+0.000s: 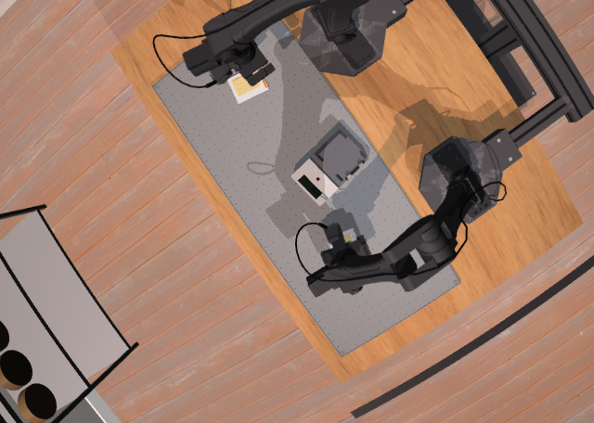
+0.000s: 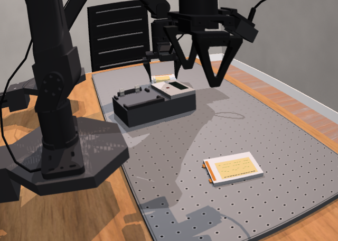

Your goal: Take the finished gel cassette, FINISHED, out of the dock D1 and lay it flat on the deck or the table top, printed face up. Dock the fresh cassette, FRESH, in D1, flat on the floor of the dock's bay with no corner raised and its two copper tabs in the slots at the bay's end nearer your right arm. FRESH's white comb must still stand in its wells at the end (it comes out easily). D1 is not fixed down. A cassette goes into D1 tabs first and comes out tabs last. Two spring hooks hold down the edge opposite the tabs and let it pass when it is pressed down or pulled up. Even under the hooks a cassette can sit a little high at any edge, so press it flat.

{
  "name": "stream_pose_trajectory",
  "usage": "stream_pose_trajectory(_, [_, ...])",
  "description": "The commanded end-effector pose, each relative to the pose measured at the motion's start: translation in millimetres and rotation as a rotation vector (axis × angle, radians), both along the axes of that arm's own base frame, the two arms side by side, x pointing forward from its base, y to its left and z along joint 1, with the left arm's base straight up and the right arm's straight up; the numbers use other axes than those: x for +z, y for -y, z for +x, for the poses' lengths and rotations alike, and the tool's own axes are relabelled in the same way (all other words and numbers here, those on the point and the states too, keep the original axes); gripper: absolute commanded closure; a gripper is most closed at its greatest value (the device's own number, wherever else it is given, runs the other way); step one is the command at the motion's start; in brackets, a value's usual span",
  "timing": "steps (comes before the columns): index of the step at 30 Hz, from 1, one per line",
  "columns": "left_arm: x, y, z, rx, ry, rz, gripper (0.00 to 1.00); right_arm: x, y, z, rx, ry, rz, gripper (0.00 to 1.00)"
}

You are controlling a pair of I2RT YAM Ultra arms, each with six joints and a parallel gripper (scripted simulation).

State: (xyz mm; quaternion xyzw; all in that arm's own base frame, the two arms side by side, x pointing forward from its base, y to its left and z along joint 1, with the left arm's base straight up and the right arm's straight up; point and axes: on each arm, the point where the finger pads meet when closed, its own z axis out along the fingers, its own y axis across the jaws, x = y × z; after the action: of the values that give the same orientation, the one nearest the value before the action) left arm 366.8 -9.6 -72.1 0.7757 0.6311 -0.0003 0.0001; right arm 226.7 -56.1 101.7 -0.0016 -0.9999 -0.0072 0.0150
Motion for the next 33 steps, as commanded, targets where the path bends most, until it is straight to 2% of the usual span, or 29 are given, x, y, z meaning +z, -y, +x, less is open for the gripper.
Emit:
stream_pose_trajectory(1, [2.1,1.5,2.0,-0.003,0.012,-0.011,1.0,11.1,6.2,6.0,-0.008,0.029,-0.014,0.0])
stream_pose_trajectory(33, [-6.6,3.5,-1.8,-0.01,0.003,-0.01,1.0,11.1,6.2,6.0,-0.008,0.029,-0.014,0.0])
